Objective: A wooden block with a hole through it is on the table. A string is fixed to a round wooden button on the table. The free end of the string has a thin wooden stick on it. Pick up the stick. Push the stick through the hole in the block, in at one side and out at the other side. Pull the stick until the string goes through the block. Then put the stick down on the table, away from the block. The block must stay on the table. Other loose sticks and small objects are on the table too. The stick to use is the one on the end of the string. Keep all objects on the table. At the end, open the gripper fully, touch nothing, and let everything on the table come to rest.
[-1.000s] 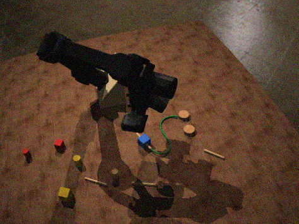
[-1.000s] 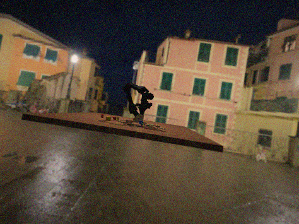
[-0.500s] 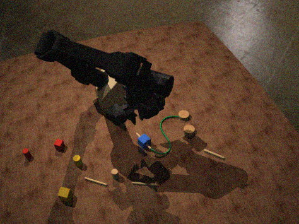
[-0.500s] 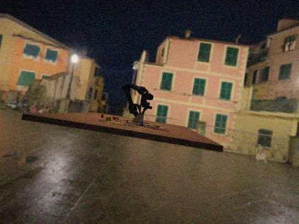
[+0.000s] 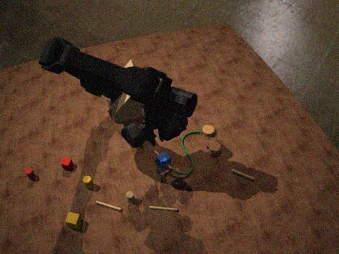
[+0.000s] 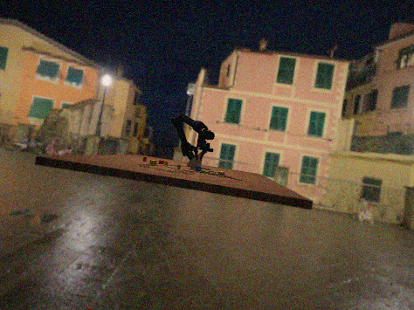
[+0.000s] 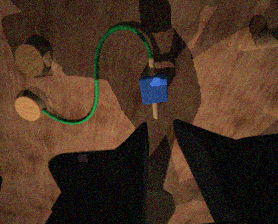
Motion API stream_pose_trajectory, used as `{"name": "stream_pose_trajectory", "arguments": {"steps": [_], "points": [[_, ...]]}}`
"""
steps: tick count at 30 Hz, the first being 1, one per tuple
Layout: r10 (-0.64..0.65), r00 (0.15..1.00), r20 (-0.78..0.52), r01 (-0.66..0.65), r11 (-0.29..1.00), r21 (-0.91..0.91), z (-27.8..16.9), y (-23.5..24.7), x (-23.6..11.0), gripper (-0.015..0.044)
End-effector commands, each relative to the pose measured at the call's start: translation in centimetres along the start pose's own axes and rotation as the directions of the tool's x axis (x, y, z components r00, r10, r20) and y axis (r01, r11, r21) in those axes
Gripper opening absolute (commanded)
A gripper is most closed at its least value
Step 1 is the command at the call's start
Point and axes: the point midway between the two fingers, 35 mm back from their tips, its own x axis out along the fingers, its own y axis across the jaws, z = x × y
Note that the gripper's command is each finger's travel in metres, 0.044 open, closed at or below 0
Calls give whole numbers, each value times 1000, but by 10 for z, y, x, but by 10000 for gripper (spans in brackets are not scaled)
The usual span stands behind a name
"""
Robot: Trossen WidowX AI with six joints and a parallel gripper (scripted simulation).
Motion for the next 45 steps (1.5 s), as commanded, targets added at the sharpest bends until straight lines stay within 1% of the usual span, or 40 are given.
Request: {"name": "stream_pose_trajectory", "arguments": {"steps": [1, 33, 39, 43, 44, 45], "points": [[-4, 1000, -3, 4, 1000, -4, -1, 0, 7, 121], [-9, 1000, -5, 9, 1000, -3, -4, -2, 60, 121], [-9, 1000, -5, 9, 1000, -3, -4, -2, 62, 121], [-5, 1000, -4, 5, 1000, 1, -3, -2, 60, 16], [-5, 1000, -4, 5, 1000, 1, -3, -2, 60, 0], [-5, 1000, -4, 5, 1000, 1, -3, -2, 60, 0]]}}
